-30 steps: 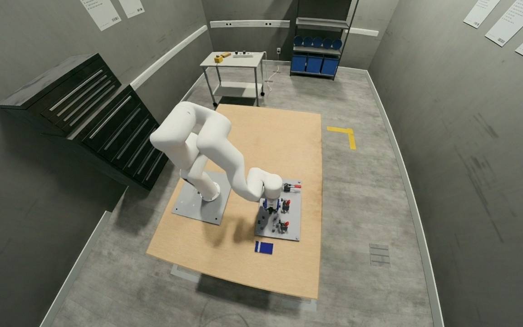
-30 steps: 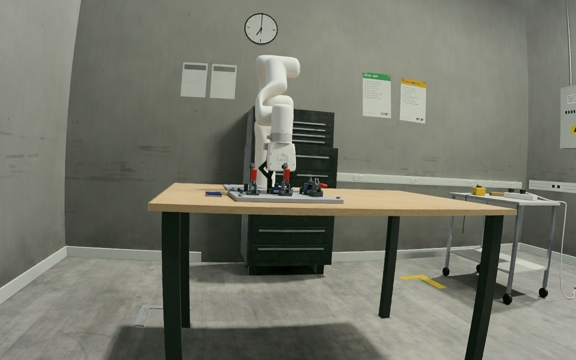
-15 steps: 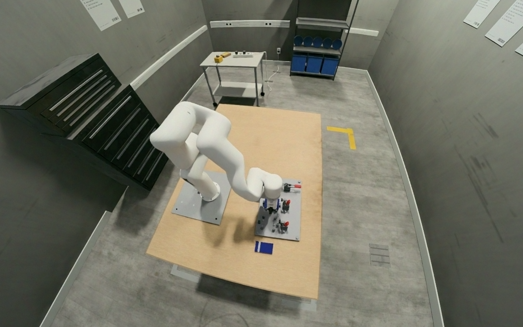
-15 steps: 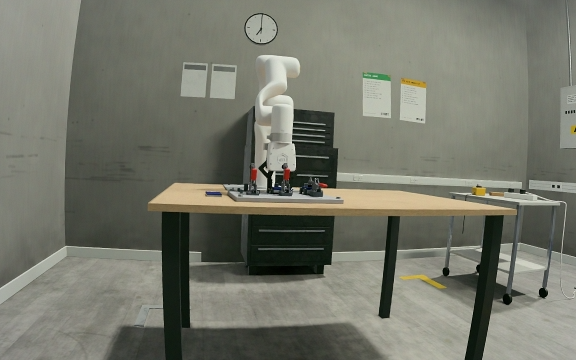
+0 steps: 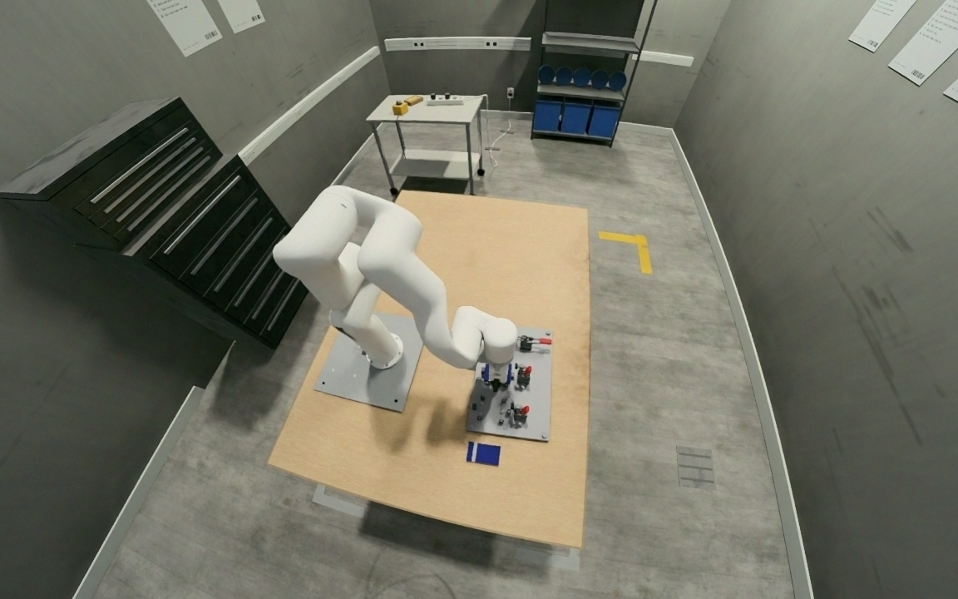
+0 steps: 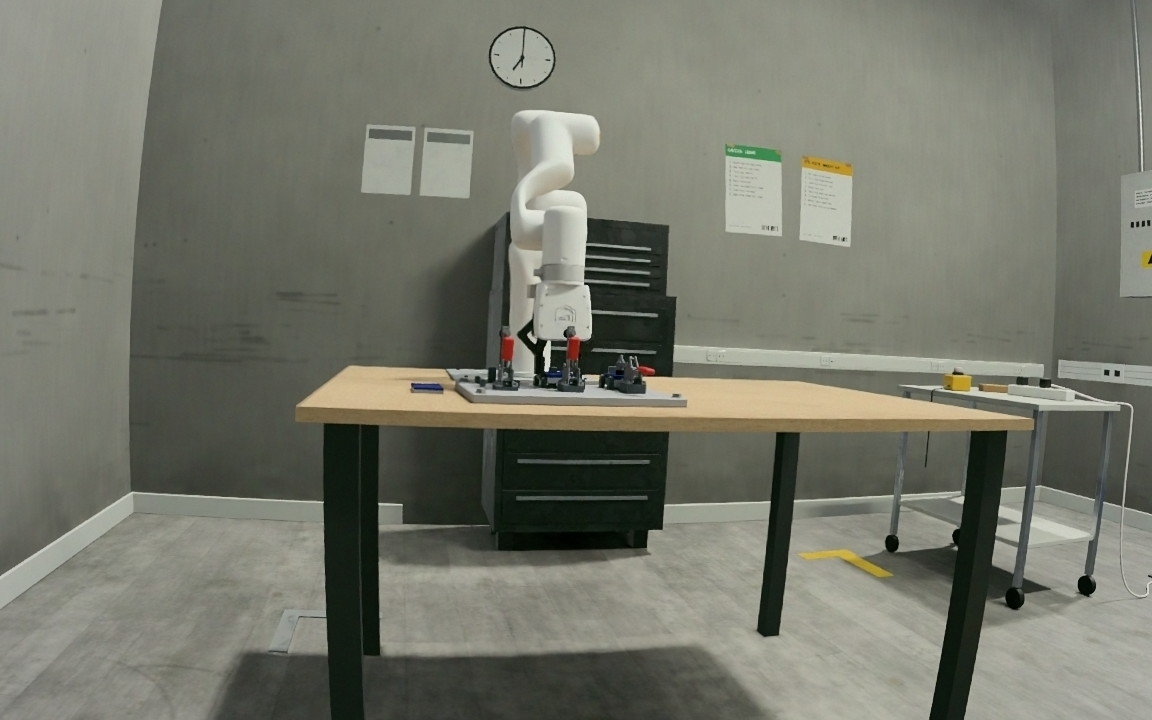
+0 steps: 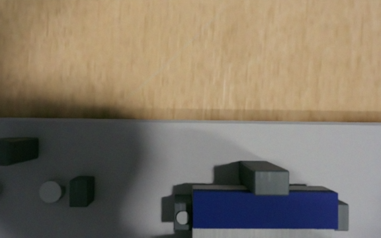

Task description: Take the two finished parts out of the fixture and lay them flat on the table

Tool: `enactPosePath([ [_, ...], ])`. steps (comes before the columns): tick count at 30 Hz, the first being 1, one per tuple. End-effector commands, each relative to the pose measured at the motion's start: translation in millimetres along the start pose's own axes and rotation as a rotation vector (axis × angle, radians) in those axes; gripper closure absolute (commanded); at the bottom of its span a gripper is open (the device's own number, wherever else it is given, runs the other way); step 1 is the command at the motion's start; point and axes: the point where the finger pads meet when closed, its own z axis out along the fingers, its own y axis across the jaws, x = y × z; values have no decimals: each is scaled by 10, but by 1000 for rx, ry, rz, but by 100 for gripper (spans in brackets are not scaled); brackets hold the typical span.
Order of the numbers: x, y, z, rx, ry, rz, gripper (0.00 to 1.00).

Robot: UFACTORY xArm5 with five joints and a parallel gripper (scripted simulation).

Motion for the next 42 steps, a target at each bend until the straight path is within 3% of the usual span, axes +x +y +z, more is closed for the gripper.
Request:
enactPosePath([
  [1, -17, -1, -53, 0, -4, 0, 100],
  [25, -16, 3, -278, 0, -4, 0, 100],
  [42, -16, 4, -336, 0, -4, 0, 100],
])
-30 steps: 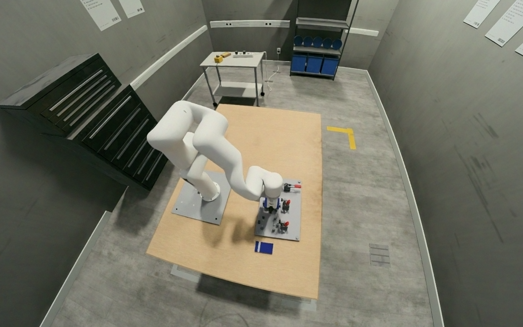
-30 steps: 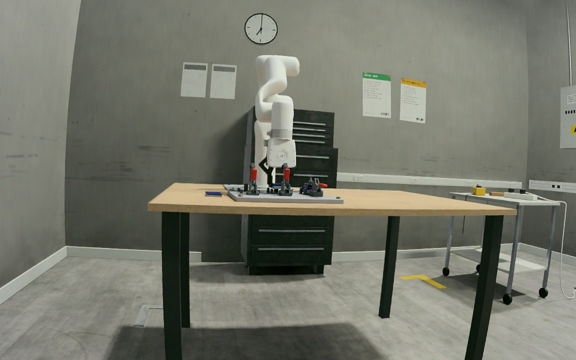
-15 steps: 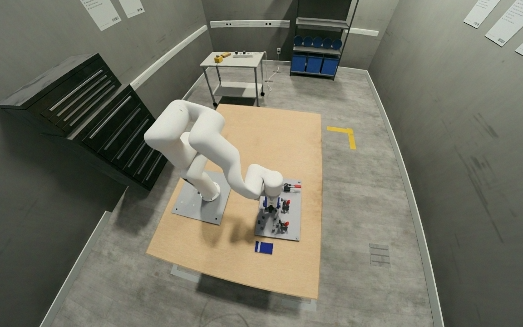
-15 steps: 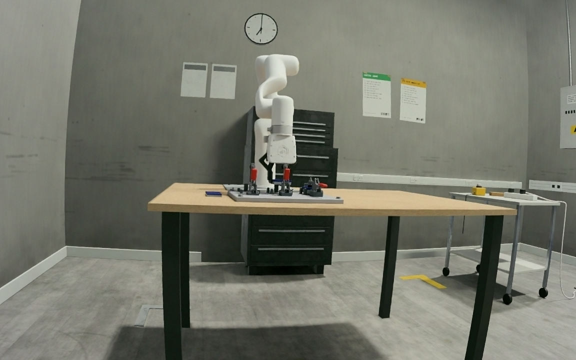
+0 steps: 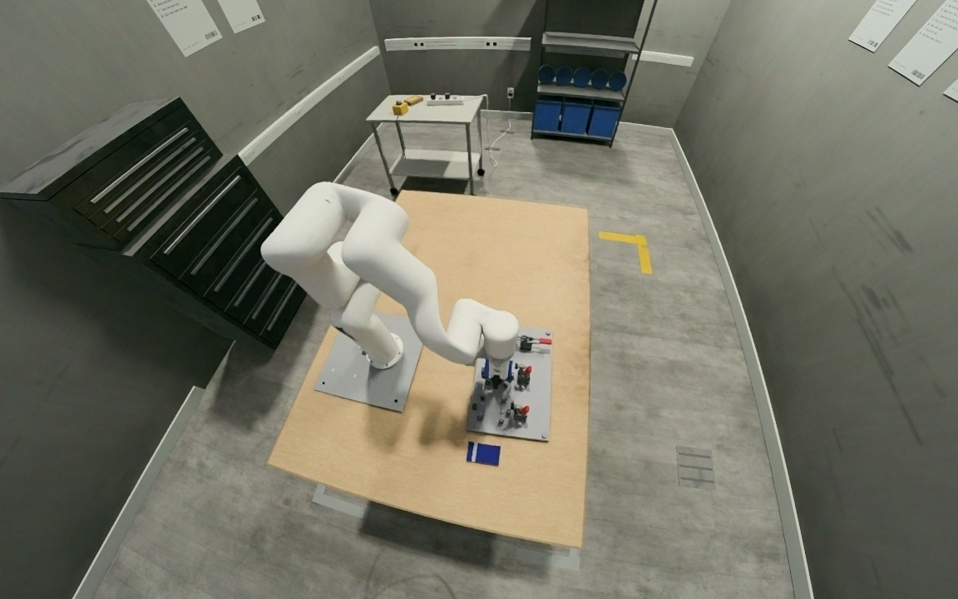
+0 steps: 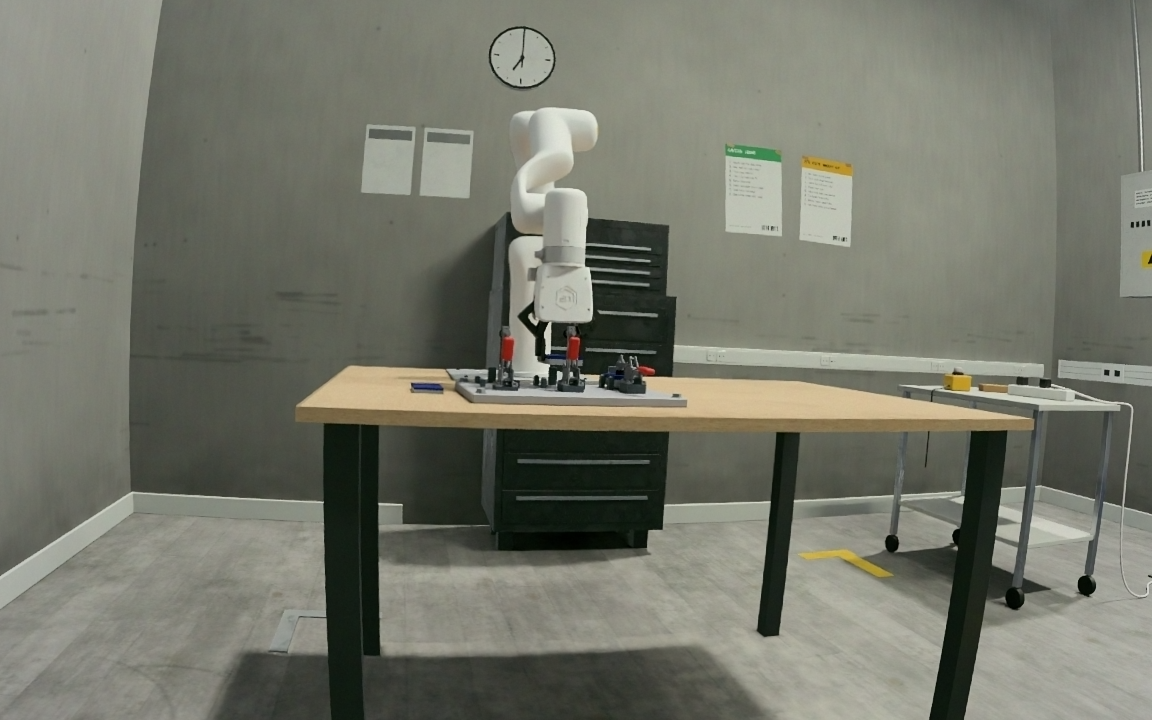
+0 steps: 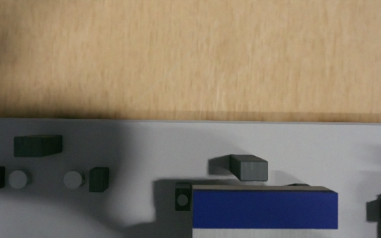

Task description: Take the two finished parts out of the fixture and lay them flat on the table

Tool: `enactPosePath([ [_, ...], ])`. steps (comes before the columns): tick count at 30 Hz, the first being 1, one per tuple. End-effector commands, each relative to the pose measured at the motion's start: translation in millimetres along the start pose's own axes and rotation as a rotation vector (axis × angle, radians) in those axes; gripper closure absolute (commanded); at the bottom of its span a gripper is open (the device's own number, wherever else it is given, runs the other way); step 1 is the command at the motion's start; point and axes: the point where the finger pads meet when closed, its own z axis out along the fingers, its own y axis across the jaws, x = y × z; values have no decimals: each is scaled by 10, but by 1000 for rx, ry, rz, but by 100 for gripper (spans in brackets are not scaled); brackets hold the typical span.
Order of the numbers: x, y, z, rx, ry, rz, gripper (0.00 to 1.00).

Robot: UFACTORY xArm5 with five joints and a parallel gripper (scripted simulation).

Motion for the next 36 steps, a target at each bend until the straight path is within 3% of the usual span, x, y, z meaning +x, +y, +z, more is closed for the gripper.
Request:
enactPosePath([
  [1, -15, -1, -22, 0, -4, 0, 100],
  [12, -8, 0, -51, 0, -4, 0, 100],
  [36, 65, 4, -359, 0, -4, 0, 100],
])
